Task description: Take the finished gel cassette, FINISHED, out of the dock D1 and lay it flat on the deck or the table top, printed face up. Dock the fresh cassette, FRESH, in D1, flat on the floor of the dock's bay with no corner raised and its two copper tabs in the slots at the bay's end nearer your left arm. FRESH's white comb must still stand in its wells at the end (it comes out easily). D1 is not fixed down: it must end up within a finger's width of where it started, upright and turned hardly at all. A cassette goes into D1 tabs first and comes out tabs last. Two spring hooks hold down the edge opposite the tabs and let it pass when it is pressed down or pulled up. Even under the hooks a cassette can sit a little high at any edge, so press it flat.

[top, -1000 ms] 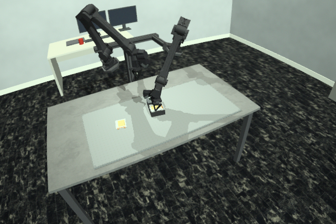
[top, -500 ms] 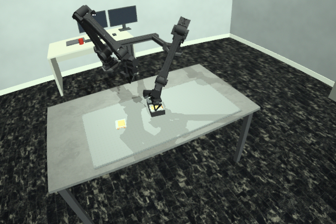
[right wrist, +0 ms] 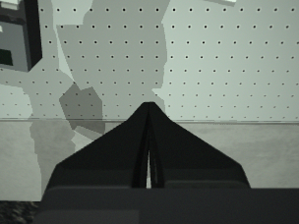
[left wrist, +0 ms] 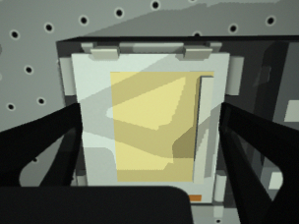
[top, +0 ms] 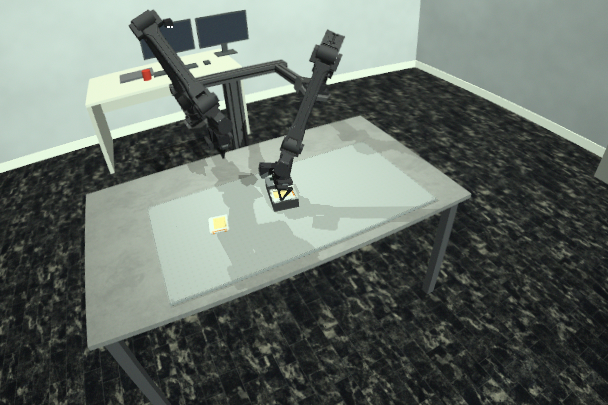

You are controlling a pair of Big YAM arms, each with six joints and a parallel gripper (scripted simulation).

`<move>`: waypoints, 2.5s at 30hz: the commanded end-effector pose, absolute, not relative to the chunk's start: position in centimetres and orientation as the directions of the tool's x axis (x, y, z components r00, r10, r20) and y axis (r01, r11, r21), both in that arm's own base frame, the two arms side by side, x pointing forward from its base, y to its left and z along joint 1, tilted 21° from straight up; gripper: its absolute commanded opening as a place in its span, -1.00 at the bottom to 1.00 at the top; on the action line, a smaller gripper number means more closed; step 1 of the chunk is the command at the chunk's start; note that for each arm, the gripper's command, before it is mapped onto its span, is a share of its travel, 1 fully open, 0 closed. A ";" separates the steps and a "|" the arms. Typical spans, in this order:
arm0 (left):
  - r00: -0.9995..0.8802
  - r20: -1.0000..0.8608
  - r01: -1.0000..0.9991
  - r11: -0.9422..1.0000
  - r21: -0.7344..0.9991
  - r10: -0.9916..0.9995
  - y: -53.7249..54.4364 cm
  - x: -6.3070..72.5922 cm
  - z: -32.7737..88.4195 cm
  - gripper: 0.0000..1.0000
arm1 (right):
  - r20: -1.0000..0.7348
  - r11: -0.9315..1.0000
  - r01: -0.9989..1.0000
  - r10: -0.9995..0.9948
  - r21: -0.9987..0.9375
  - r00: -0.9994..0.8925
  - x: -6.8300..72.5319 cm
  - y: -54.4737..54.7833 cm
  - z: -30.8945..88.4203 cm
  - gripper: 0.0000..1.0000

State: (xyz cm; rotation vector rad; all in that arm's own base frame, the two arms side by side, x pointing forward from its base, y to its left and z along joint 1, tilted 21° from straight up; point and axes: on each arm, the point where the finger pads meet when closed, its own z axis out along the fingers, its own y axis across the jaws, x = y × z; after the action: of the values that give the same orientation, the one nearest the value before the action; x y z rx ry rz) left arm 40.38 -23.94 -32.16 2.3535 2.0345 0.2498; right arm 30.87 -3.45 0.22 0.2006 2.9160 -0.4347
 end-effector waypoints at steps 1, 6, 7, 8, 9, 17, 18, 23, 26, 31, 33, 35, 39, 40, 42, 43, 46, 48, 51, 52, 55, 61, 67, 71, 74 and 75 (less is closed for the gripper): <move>0.138 0.110 0.980 -0.152 0.127 0.984 -24.2 40.7 -31.9 -1.00 | -0.223 0.951 0.150 0.090 -0.270 -0.971 32.7 -4.6 1.8 -1.00; 0.138 0.110 0.980 -0.152 0.127 0.984 -24.2 40.7 -31.9 -1.00 | -0.223 0.951 0.150 0.090 -0.270 -0.971 33.3 -6.8 2.7 -1.00; 0.138 0.110 0.980 -0.152 0.127 0.984 -24.2 40.7 -31.9 -1.00 | -0.223 0.951 0.150 0.090 -0.270 -0.971 33.4 -7.3 2.9 -1.00; 0.138 0.110 0.980 -0.152 0.127 0.984 -24.2 40.7 -31.9 -1.00 | -0.223 0.951 0.150 0.090 -0.270 -0.971 33.6 -7.7 3.1 -1.00; 0.138 0.110 0.980 -0.152 0.127 0.984 -24.2 40.7 -31.9 -1.00 | -0.223 0.951 0.150 0.090 -0.270 -0.971 33.7 -8.2 3.3 -1.00; 0.138 0.110 0.980 -0.152 0.127 0.984 -24.2 40.7 -31.9 -1.00 | -0.223 0.951 0.150 0.090 -0.270 -0.971 34.5 -10.8 4.4 -1.00; 0.138 0.110 0.980 -0.152 0.127 0.984 -24.2 40.7 -31.9 -1.00 | -0.223 0.951 0.150 0.090 -0.270 -0.971 34.5 -10.9 4.4 -1.00; 0.138 0.110 0.980 -0.152 0.127 0.984 -24.2 40.7 -31.9 -1.00 | -0.223 0.951 0.150 0.090 -0.270 -0.971 34.5 -10.9 4.4 1.00; 0.139 0.103 0.980 -0.152 0.128 0.985 -24.3 40.7 -31.9 -1.00 | -0.223 0.951 0.150 0.090 -0.270 -0.971 34.5 -10.9 4.4 1.00; 0.139 0.103 0.980 -0.152 0.128 0.985 -24.3 40.7 -31.9 -1.00 | -0.223 0.951 0.150 0.090 -0.270 -0.971 34.5 -10.9 4.4 1.00; 0.139 0.103 0.980 -0.152 0.128 0.985 -24.3 40.7 -31.9 -1.00 | -0.223 0.951 0.150 0.090 -0.270 -0.971 34.5 -10.9 4.4 1.00; 0.139 0.103 0.980 -0.152 0.128 0.985 -24.3 40.7 -31.9 -1.00 | -0.223 0.951 0.150 0.090 -0.270 -0.971 34.5 -10.9 4.4 1.00; 0.139 0.103 0.980 -0.152 0.128 0.985 -24.3 40.7 -31.9 -1.00 | -0.223 0.951 0.150 0.090 -0.270 -0.971 34.5 -10.9 4.4 1.00; 0.139 0.103 0.980 -0.152 0.128 0.985 -24.3 40.7 -31.9 -1.00 | -0.223 0.951 0.150 0.090 -0.270 -0.971 34.5 -10.9 4.4 1.00; 0.139 0.103 0.980 -0.152 0.128 0.985 -24.3 40.7 -31.9 -1.00 | -0.223 0.951 0.150 0.090 -0.270 -0.971 34.5 -10.9 4.4 1.00; 0.139 0.103 0.980 -0.152 0.128 0.985 -24.3 40.7 -31.9 0.83 | -0.223 0.951 0.150 0.090 -0.270 -0.971 34.5 -10.9 4.4 1.00; 0.139 0.103 0.980 -0.152 0.128 0.985 -24.3 40.7 -31.9 0.83 | -0.223 0.951 0.150 0.090 -0.270 -0.971 34.5 -10.9 4.4 1.00; 0.139 0.103 0.980 -0.152 0.128 0.985 -24.3 40.7 -31.9 0.83 | -0.223 0.951 0.150 0.090 -0.270 -0.971 34.5 -10.9 4.4 1.00; 0.139 0.103 0.980 -0.152 0.128 0.985 -24.3 40.7 -31.9 0.83 | -0.223 0.951 0.150 0.090 -0.270 -0.971 34.5 -10.9 4.4 1.00; 0.139 0.103 0.980 -0.152 0.128 0.985 -24.3 40.7 -31.9 0.83 | -0.223 0.951 0.150 0.090 -0.270 -0.971 34.5 -10.9 4.4 1.00; 0.139 0.103 0.980 -0.152 0.128 0.985 -24.3 40.7 -31.9 0.83 | -0.223 0.951 0.150 0.090 -0.270 -0.971 34.5 -10.9 4.4 1.00; 0.139 0.103 0.980 -0.152 0.128 0.985 -24.3 40.7 -31.9 0.96 | -0.223 0.951 0.150 0.090 -0.270 -0.971 34.5 -10.9 4.4 1.00; 0.139 0.103 0.980 -0.152 0.128 0.985 -24.3 40.7 -31.9 0.96 | -0.223 0.951 0.150 0.090 -0.270 -0.971 34.5 -10.9 4.4 1.00; 0.139 0.103 0.980 -0.152 0.128 0.985 -24.3 40.7 -31.9 0.96 | -0.223 0.951 0.150 0.090 -0.270 -0.971 34.5 -10.9 4.4 1.00; 0.139 0.103 0.980 -0.152 0.128 0.985 -24.3 40.7 -31.9 0.96 | -0.223 0.951 0.150 0.090 -0.270 -0.971 34.5 -10.9 4.4 1.00; 0.139 0.103 0.980 -0.152 0.128 0.985 -24.3 40.7 -31.9 0.96 | -0.223 0.951 0.150 0.090 -0.270 -0.971 34.5 -10.9 4.4 1.00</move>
State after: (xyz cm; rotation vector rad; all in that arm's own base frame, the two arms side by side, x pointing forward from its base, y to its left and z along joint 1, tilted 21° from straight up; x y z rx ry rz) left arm 40.39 -23.95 -32.17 2.3531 2.0342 0.2495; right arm 33.10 -10.17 2.96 0.1682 2.9263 -0.4236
